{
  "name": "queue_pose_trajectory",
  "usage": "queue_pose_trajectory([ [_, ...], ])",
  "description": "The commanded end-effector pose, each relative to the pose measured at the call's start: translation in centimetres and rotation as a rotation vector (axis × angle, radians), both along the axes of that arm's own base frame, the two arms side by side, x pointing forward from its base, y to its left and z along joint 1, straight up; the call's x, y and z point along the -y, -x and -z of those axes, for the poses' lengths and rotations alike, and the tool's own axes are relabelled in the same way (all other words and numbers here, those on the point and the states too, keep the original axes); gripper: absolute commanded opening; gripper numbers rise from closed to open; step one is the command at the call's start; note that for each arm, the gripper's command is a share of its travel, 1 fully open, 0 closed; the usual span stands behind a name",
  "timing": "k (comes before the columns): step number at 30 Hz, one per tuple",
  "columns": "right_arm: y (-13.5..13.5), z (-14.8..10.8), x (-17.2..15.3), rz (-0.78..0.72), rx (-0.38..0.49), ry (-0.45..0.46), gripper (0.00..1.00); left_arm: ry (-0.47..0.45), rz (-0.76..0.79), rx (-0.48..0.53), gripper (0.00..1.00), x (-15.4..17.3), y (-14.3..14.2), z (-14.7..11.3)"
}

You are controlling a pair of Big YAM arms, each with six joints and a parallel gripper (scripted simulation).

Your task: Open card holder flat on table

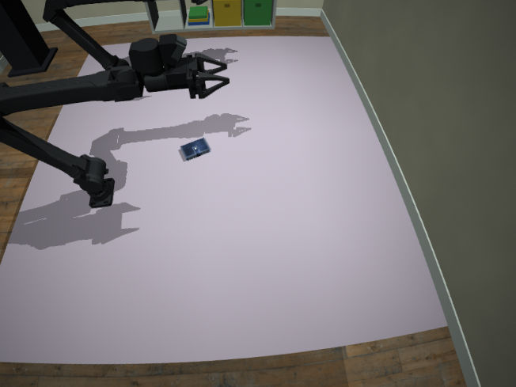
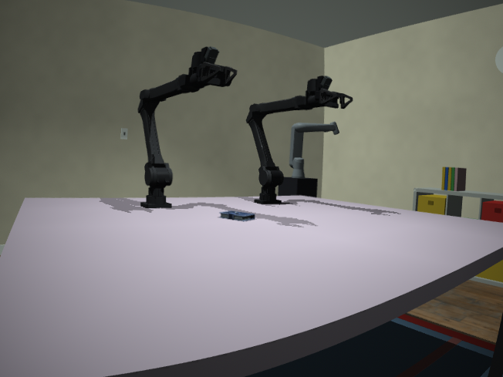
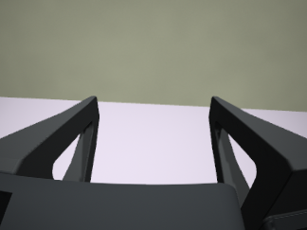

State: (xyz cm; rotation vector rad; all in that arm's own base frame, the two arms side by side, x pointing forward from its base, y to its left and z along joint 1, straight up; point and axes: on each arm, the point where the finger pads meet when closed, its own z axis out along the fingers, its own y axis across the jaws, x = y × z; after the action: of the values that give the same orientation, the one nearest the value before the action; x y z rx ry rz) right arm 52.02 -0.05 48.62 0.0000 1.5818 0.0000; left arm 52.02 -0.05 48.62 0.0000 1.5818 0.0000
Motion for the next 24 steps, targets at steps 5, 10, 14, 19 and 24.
queue_pose_trajectory([
  [5,0.2,-2.7,0.0,0.000,0.048,0.000,0.34,0.000,0.000,0.051,1.00,0.0,0.2,-2.8],
  [10,0.2,-2.7,0.0,0.000,0.048,0.000,0.34,0.000,0.000,0.051,1.00,0.0,0.2,-2.8],
  [14,0.2,-2.6,0.0,0.000,0.046,0.000,0.34,0.000,0.000,0.051,1.00,0.0,0.2,-2.8],
  [19,-2.1,5.9,-2.2,-0.037,-0.167,-0.019,0.34,0.000,0.000,0.051,1.00,0.0,0.2,-2.8],
  [24,-3.2,7.4,-4.8,-0.077,-0.282,-0.021,0.34,0.000,0.000,0.051,1.00,0.0,0.2,-2.8],
])
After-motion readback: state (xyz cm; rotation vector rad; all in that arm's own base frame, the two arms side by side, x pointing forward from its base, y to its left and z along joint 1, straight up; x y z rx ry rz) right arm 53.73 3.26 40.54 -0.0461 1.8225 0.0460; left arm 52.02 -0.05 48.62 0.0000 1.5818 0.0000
